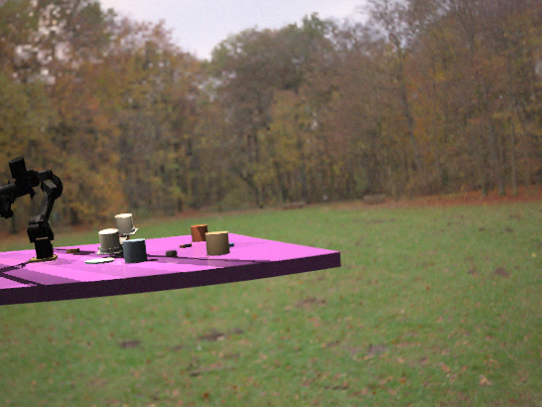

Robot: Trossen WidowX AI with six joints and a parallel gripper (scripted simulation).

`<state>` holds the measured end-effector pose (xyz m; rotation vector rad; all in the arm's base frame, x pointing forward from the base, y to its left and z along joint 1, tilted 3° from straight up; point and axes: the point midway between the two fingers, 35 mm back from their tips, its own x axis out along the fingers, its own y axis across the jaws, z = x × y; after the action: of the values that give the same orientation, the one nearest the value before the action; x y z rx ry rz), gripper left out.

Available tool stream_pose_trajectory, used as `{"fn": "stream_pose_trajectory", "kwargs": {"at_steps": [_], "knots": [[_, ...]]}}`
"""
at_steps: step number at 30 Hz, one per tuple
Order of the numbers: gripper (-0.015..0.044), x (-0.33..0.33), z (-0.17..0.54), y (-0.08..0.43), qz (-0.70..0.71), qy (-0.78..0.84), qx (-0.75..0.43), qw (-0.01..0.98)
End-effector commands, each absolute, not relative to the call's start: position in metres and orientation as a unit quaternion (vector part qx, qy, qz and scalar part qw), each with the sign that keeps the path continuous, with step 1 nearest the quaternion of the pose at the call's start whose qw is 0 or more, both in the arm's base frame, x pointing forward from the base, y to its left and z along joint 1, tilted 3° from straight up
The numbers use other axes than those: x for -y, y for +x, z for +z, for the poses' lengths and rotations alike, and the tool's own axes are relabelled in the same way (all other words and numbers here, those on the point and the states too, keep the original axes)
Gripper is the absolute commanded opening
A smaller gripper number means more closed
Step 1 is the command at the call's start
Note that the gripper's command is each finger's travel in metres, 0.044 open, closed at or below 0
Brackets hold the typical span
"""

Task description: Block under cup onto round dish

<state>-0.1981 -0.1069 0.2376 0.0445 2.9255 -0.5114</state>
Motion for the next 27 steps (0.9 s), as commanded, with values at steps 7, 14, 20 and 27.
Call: {"fn": "stream_pose_trajectory", "kwargs": {"at_steps": [7, 14, 20, 27], "knots": [[0.0440, 0.135, 0.236, -0.184, -0.185, -0.057, -0.974, 0.119], [0.0440, 0.163, 0.237, -0.160, -0.251, -0.121, -0.947, 0.158], [0.0440, 0.187, 0.238, -0.133, -0.309, -0.178, -0.911, 0.208], [0.0440, 0.209, 0.239, -0.095, -0.368, -0.232, -0.856, 0.279]]}}
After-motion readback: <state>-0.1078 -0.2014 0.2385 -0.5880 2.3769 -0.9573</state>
